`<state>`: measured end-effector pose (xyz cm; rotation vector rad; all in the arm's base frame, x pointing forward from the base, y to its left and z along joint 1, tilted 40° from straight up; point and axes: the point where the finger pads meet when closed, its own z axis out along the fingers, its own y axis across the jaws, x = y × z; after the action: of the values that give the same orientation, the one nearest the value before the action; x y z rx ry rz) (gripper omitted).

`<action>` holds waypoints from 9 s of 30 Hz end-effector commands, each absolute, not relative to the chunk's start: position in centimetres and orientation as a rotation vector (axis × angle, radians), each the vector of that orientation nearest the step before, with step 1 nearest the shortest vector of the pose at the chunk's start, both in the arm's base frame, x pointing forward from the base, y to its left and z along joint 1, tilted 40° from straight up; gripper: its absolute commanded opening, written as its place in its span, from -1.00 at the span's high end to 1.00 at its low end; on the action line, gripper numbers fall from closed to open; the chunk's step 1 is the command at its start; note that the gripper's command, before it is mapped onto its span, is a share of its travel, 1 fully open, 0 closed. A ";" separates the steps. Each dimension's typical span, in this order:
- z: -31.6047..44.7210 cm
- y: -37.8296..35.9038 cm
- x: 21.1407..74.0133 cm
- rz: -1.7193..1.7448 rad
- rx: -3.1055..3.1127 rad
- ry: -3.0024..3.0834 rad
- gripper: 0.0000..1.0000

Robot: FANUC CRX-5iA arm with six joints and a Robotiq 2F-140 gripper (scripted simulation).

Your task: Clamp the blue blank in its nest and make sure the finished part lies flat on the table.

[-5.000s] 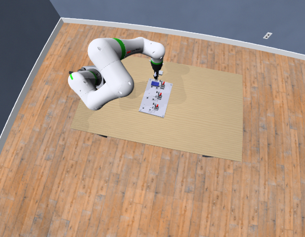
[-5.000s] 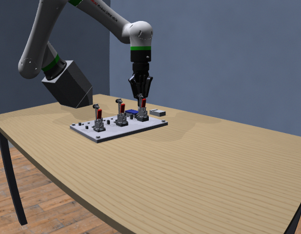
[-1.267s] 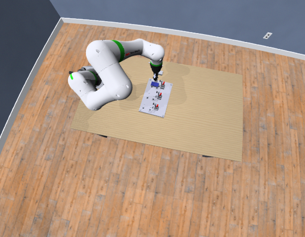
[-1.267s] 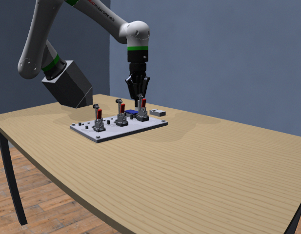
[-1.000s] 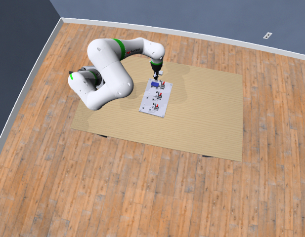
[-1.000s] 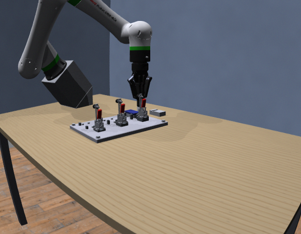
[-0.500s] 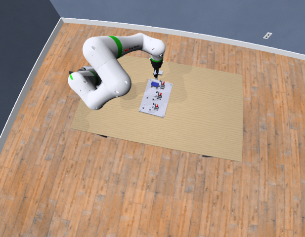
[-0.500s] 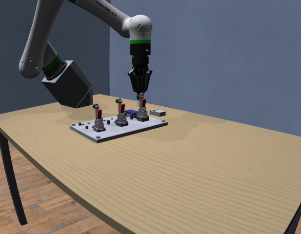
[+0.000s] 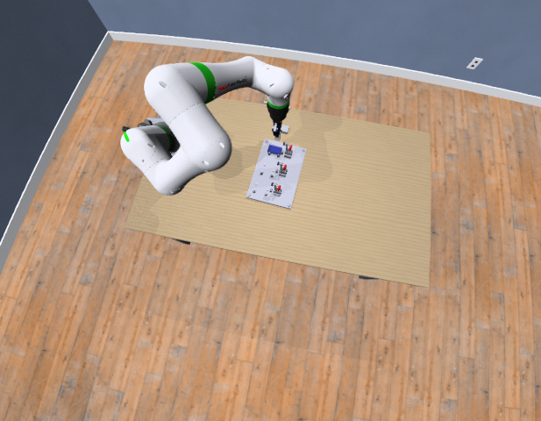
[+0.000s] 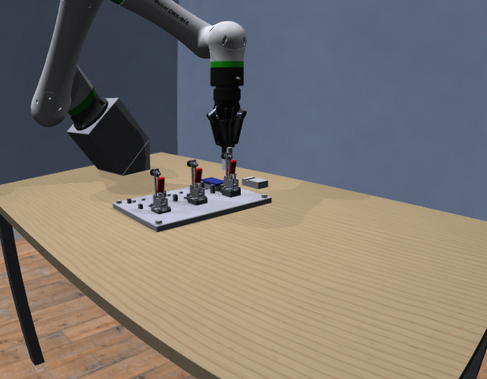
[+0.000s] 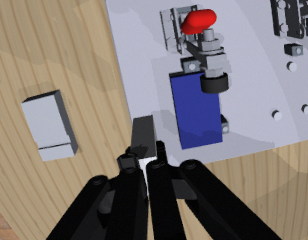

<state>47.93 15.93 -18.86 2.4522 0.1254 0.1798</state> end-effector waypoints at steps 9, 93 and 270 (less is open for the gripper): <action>-18.9 16.0 47.9 0.180 2.453 0.126 1.00; -19.2 9.1 41.7 0.180 2.453 0.126 1.00; -17.9 10.2 41.8 0.180 2.453 0.126 1.00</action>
<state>41.89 9.73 -18.50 2.4528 0.1257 0.1805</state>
